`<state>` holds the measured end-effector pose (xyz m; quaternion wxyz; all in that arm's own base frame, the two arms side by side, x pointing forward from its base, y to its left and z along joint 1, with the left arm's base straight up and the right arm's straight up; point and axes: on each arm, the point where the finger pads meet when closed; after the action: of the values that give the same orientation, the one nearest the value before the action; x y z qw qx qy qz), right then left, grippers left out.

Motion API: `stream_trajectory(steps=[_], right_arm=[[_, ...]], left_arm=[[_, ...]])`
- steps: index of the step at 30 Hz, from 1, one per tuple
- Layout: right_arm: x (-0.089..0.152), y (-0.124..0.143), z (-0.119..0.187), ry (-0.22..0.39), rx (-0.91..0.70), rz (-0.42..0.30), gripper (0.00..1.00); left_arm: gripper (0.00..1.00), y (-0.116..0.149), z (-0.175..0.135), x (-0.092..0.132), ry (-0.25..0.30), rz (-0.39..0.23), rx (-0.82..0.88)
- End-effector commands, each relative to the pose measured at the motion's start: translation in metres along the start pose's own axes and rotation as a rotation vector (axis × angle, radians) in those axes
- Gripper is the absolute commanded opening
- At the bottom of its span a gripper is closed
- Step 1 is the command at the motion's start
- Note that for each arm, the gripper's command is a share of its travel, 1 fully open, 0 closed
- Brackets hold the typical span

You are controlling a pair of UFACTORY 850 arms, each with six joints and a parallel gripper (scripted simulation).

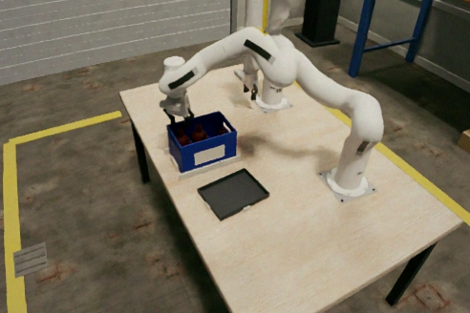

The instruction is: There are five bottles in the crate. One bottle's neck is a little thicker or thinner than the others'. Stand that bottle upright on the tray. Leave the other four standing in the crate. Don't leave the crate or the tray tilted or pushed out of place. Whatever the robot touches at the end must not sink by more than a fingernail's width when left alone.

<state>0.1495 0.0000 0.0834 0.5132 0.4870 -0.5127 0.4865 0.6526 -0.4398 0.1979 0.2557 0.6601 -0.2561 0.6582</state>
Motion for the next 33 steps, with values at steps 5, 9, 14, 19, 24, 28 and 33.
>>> stream_trajectory(steps=[5,9,14,19,24,28,33], right_arm=[[0.000,-0.001,0.000,0.000,0.000,0.001,1.00],[0.000,-0.001,0.000,0.000,0.000,0.001,1.00],[0.000,-0.001,0.000,0.000,0.000,0.001,1.00],[0.000,-0.001,0.000,0.000,0.000,0.001,1.00],[0.000,-0.001,0.000,0.000,0.000,0.001,1.00],[0.000,-0.001,0.000,0.000,0.000,0.001,1.00],[0.000,-0.001,0.000,0.000,0.000,0.001,1.00]], left_arm=[[0.66,0.000,0.001,0.002,0.003,0.000,0.000],[0.66,0.000,0.001,0.002,0.003,0.000,0.000],[0.66,0.000,0.001,0.001,0.003,0.000,0.000],[0.66,0.000,0.001,-0.002,0.003,0.000,0.000],[0.66,0.000,0.001,-0.004,0.003,0.000,0.000],[0.66,0.000,0.001,-0.007,0.003,0.000,0.000],[0.66,0.000,0.001,-0.013,0.003,0.000,0.000]])
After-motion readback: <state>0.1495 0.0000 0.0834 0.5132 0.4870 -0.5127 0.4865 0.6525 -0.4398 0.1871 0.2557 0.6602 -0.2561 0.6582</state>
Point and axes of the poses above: on each arm, the point where the finger pads meet when closed, its own x axis back along the fingers, its own z axis across the jaws, y = z × x, and after that the axes turned 3 degrees about -x, right-handed
